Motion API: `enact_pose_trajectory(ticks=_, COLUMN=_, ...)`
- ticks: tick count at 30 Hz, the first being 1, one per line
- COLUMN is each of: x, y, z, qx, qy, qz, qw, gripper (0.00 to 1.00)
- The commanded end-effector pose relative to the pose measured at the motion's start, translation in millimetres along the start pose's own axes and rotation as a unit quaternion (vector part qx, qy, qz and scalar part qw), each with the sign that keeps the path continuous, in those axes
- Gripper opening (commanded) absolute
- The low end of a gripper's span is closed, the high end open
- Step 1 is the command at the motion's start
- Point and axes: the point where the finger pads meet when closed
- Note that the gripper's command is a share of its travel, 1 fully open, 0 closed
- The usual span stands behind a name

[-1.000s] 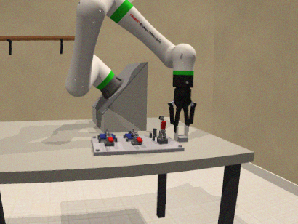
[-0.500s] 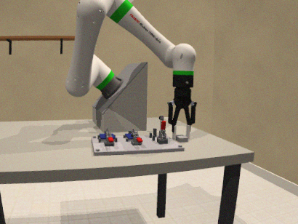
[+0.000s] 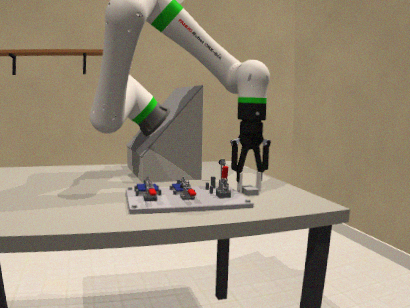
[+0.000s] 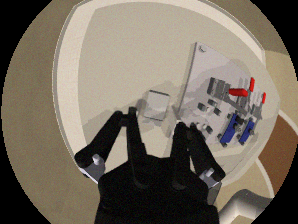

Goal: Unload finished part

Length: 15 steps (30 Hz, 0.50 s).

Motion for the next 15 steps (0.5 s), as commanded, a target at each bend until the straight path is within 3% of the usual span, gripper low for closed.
enact_pose_trajectory(ticks=1, x=0.2, y=0.0, z=-0.2, qx=0.000, qy=0.000, qz=0.000, qw=1.000, gripper=0.40)
enact_pose_trajectory(ticks=15, x=6.4, y=0.0, z=-0.2, qx=0.000, qy=0.000, qz=0.000, qw=1.000, gripper=0.40)
Point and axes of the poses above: the point where the finger pads meet when closed, its own x axis back along the fingers, its own z axis across the jaws, y = z × x, and after that the axes turned 7 degrees about -x, right-handed
